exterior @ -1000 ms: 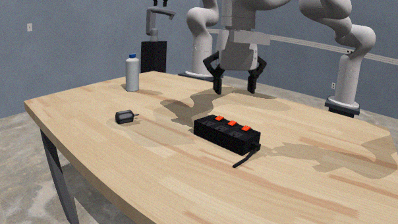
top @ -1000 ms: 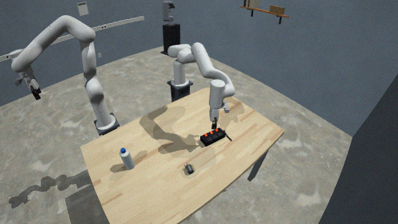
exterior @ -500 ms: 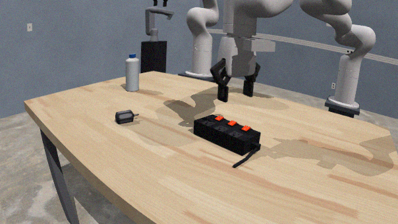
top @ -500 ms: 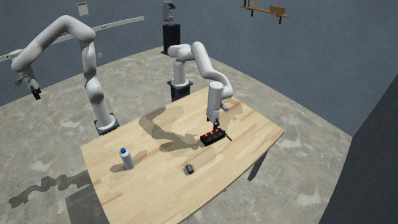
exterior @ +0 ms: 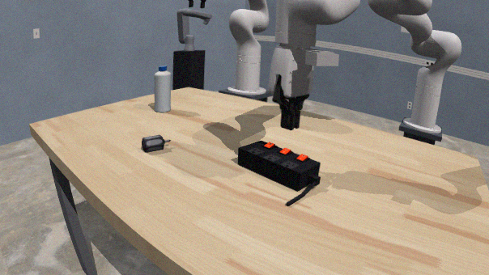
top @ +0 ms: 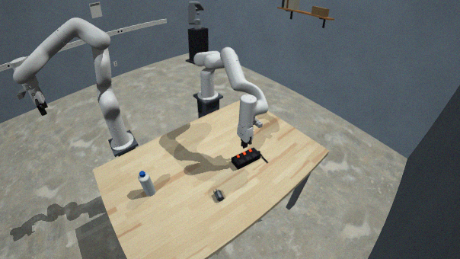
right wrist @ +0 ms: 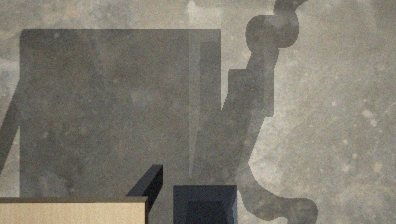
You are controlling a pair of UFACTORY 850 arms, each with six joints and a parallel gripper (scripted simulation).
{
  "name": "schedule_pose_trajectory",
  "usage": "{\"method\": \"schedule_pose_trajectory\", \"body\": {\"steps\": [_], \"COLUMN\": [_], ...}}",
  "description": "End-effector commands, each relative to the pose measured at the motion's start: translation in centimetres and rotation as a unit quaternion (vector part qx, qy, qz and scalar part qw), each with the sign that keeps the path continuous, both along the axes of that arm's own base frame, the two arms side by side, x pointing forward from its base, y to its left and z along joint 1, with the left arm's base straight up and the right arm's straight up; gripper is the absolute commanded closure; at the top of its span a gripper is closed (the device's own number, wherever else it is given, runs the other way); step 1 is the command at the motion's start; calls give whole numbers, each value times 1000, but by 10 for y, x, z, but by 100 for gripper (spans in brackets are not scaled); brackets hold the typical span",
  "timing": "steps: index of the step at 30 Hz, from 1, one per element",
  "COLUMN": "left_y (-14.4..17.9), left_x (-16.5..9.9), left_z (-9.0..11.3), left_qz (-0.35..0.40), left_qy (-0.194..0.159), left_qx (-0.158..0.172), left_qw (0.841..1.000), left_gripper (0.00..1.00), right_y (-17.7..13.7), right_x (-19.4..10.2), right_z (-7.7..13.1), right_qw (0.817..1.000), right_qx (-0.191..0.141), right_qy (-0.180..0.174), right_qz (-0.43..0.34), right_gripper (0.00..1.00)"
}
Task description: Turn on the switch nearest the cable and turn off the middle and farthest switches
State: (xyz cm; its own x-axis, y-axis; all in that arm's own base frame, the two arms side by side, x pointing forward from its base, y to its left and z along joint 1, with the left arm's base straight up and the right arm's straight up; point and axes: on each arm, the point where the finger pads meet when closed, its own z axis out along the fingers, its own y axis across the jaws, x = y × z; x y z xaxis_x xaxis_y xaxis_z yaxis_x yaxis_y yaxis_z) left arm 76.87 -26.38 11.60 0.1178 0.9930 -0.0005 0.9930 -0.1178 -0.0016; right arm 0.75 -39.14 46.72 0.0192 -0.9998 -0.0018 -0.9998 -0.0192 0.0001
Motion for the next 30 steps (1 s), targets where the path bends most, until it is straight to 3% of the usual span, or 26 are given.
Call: {"method": "schedule_pose_trajectory", "body": {"steps": [1, 30], "left_y": [0, 0], "left_x": [1, 1], "left_z": [1, -1], "left_qz": [1, 1], "left_qy": [-2, -2], "left_qx": [0, 0], "left_qw": [1000, 1000], "left_gripper": [100, 100], "right_y": [0, 0], "right_x": [0, 0], "right_z": [1, 1], "right_qw": [1000, 1000], "right_qx": [-1, -1], "right_qy": [0, 0], "right_qz": [0, 0], "right_gripper": [0, 0]}}
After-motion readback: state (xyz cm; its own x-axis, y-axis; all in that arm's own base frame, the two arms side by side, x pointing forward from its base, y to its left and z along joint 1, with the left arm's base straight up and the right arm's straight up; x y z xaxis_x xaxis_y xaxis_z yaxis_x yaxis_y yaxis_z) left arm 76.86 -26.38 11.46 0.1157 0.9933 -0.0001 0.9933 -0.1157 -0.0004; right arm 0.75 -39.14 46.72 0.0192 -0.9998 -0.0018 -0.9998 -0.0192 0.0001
